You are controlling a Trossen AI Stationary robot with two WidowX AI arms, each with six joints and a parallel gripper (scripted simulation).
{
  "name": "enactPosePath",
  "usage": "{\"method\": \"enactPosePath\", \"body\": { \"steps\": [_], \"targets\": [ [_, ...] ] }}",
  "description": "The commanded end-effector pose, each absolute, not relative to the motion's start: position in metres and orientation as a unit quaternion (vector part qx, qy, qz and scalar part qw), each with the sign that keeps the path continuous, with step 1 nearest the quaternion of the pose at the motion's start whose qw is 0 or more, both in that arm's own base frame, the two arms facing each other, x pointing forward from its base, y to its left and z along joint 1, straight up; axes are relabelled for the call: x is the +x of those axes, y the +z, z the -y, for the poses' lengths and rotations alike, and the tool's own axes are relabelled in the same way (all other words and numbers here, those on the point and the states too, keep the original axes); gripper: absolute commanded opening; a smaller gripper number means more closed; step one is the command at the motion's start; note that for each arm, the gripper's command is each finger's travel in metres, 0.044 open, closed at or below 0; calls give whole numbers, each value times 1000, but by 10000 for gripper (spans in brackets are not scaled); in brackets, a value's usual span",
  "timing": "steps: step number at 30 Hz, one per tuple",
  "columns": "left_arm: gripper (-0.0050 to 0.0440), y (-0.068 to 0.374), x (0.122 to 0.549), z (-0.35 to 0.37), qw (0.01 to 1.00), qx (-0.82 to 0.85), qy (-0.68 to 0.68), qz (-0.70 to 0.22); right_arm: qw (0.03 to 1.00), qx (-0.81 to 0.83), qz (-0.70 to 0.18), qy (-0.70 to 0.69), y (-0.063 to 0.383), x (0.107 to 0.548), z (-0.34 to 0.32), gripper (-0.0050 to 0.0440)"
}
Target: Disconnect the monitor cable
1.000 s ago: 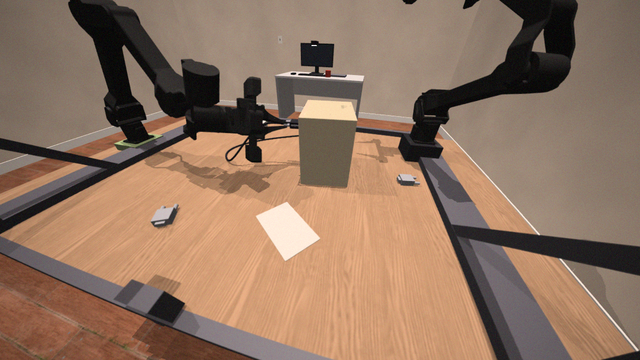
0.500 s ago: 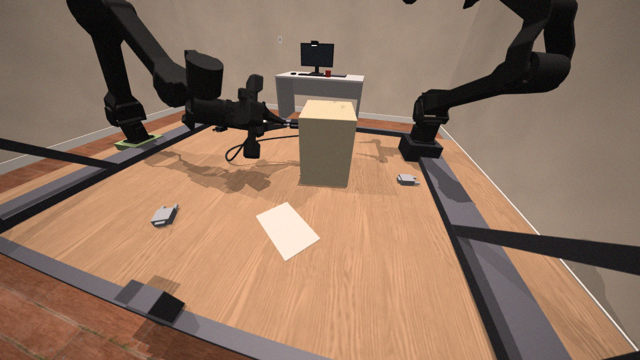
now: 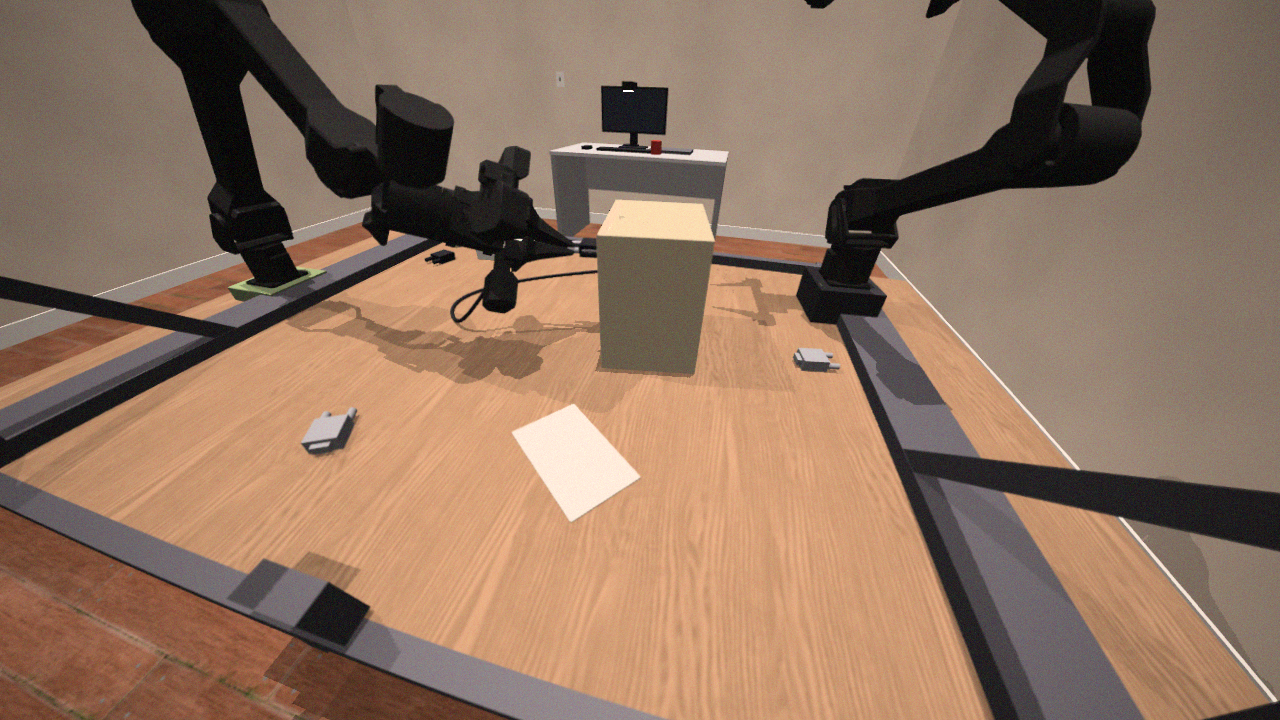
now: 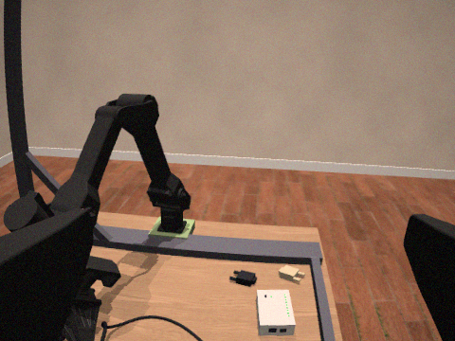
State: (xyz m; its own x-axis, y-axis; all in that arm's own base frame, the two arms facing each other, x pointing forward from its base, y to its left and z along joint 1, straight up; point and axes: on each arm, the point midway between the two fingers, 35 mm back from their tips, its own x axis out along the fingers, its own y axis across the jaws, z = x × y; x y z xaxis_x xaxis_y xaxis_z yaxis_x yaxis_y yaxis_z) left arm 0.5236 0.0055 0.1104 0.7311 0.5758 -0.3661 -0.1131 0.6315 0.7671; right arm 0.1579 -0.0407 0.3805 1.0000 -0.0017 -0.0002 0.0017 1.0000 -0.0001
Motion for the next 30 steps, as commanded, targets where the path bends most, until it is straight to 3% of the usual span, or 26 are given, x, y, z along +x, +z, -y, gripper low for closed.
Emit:
{"method": "enactPosePath", "body": {
  "steps": [1,6,13,15,26,30],
  "targets": [
    [0,124,525,-6,865,352,200,-297,1000,-3,1,0,383,158,39,440],
    [0,124,525,-6,869,342,198,-297,1000,-3,1,0,383,158,39,440],
    [168,124,525,-6,869,342,198,-297,1000,-3,1,0,383,158,39,440],
    [168,124,525,-6,869,342,198,-297,1000,-3,1,0,383,158,39,440],
    [432,124,525,-6,869,342,198,-297,1000,-3,1,0,383,158,39,440],
    [440,124,525,-6,869,342,198,-297,1000,-3,1,0,383,158,39,440]
  ]
}}
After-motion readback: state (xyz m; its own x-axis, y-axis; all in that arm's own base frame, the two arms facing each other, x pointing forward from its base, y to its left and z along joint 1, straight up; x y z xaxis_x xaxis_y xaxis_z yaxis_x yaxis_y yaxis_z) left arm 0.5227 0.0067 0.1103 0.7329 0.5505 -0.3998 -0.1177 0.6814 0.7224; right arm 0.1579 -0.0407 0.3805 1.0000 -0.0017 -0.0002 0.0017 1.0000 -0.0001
